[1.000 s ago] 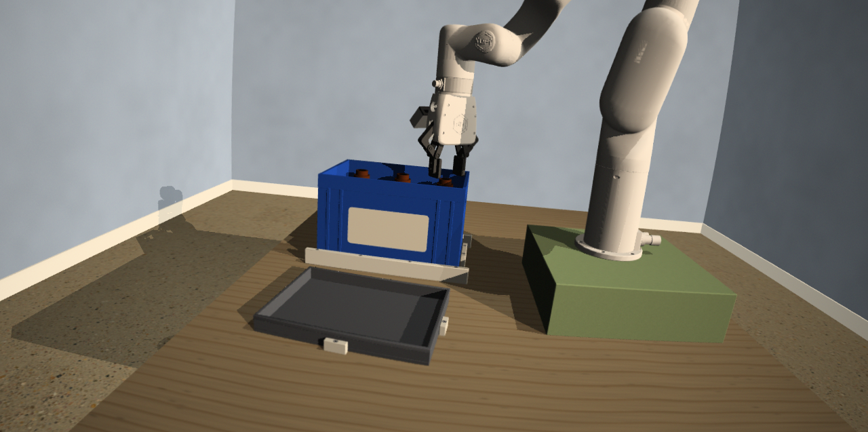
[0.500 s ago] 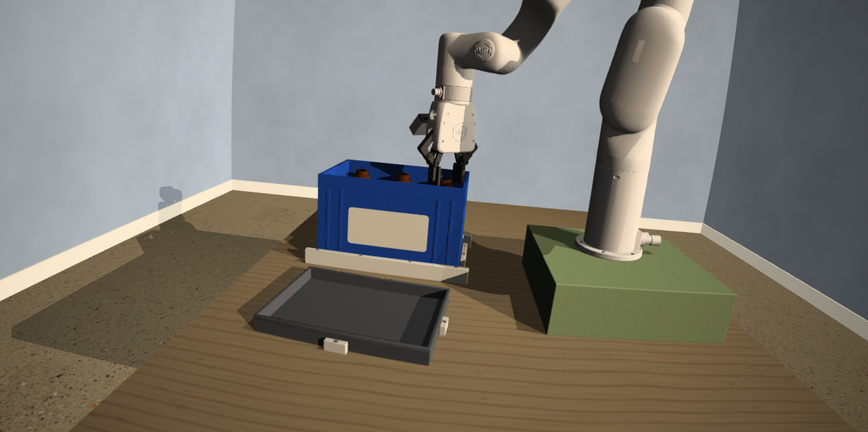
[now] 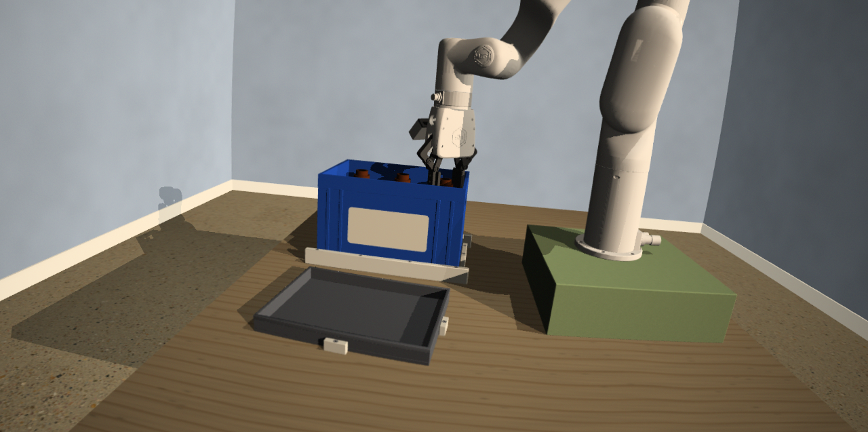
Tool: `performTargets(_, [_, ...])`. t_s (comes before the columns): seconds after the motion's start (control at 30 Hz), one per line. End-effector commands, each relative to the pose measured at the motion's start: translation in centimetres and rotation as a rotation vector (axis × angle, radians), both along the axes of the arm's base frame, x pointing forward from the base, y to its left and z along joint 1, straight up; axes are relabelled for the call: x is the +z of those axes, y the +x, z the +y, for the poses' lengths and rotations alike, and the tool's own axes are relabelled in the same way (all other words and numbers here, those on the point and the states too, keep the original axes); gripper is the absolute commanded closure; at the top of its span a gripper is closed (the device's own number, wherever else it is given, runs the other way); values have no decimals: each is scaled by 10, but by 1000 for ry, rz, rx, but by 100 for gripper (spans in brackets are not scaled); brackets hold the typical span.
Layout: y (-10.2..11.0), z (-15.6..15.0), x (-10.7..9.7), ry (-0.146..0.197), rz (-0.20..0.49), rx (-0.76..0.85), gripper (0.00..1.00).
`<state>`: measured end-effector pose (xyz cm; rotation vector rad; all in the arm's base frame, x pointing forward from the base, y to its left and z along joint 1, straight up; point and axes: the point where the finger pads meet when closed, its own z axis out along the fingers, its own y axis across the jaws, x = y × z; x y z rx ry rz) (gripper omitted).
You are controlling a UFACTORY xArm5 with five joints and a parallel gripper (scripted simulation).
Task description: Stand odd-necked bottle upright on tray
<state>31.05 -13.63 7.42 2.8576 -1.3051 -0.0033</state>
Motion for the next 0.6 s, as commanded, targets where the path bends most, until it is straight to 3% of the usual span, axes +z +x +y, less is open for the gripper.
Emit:
performTargets(0.0, [1,-1,0,-1,-3,0,35])
performTargets(0.53, [1,-1,-1,-1,-3,0,35])
performTargets(0.57, [1,-1,-1,-1,-3,0,100])
